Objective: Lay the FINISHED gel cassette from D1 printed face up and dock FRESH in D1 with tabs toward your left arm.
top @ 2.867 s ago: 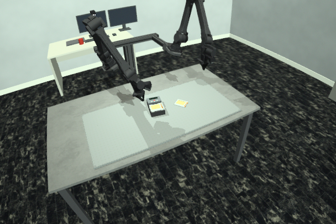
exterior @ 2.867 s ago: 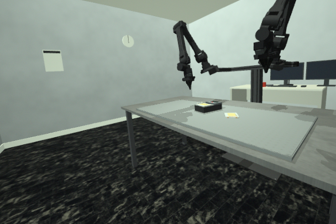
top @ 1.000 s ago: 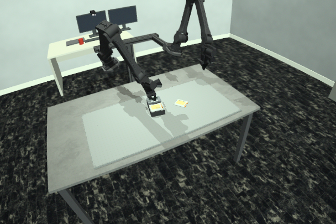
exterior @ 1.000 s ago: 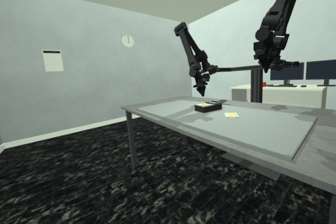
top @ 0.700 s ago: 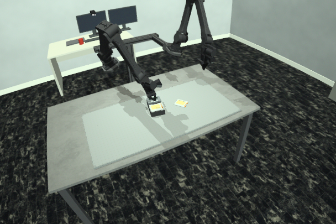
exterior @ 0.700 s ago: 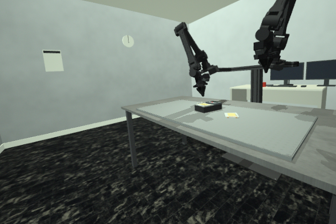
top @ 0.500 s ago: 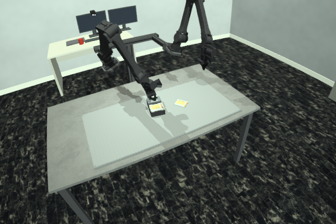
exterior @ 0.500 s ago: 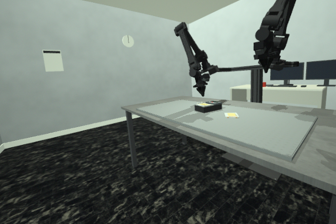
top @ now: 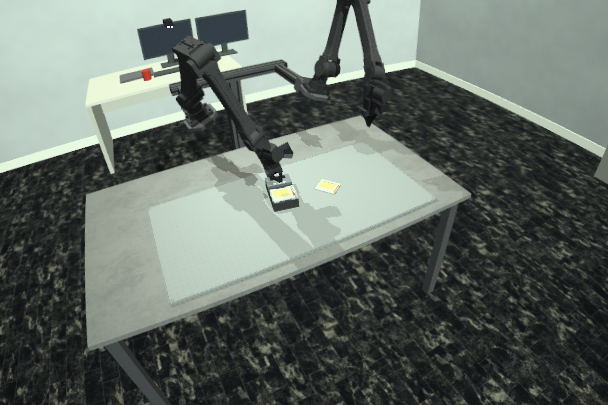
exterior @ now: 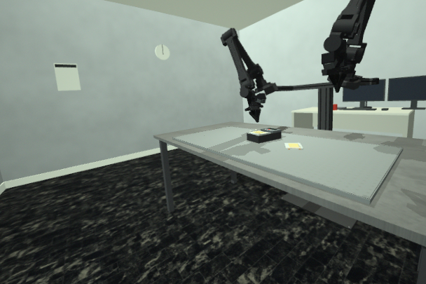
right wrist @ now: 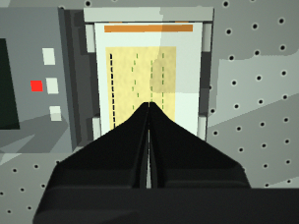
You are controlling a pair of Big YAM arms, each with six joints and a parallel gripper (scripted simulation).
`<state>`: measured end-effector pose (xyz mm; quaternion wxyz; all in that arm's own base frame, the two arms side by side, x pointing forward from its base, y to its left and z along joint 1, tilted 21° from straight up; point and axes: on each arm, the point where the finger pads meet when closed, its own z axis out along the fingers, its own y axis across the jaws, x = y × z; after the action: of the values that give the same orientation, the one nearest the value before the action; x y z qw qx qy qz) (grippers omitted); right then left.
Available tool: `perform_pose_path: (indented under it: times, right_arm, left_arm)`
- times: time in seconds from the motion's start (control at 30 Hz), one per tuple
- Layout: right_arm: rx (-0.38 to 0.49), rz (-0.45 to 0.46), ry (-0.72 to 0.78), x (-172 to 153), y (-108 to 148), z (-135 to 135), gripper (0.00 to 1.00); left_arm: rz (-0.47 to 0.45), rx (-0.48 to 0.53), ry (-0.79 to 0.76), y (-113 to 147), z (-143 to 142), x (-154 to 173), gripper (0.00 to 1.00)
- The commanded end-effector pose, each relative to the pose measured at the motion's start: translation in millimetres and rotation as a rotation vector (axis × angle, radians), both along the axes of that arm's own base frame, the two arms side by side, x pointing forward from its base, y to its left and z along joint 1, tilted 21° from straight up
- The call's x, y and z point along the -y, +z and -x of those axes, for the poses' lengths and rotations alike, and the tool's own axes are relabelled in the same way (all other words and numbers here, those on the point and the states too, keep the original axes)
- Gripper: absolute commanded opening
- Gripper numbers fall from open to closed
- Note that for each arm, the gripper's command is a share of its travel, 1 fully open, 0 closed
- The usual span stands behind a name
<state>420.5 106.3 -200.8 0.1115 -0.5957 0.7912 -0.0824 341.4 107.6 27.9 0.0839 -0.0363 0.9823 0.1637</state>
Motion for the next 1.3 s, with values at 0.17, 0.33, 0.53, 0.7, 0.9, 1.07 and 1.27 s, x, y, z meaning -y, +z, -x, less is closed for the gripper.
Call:
perform_pose_path:
  times: [0.17,0.33,0.53,0.7,0.9,1.07,1.27]
  right_arm:
    - [0.016,-0.005,0.008,-9.7,-1.4,-6.9,0.00]
    - [0.008,-0.001,0.014,-4.6,2.4,-4.8,0.00]
    - [0.008,-0.001,0.014,-2.0,4.4,-3.7,0.00]
    - [0.008,-0.001,0.014,-2.0,4.4,-3.7,0.00]
    - [-0.001,0.002,0.017,2.0,7.5,-2.0,0.00]
    - [-0.001,0.002,0.017,5.7,10.3,-0.5,0.00]
    - [-0.001,0.002,0.017,5.7,10.3,-0.5,0.00]
  left_arm:
    - [-0.003,0.004,-0.014,2.6,-5.8,1.1,0.00]
    - [-0.003,0.004,-0.014,2.6,-5.8,1.1,0.00]
    - [-0.003,0.004,-0.014,2.6,-5.8,1.1,0.00]
    - [-0.003,0.004,-0.014,2.6,-5.8,1.1,0.00]
    - [-0.003,0.004,-0.014,2.6,-5.8,1.1,0.00]
    - [-0.003,0.004,-0.014,2.6,-5.8,1.1,0.00]
    - [-0.003,0.004,-0.014,2.6,-5.8,1.1,0.00]
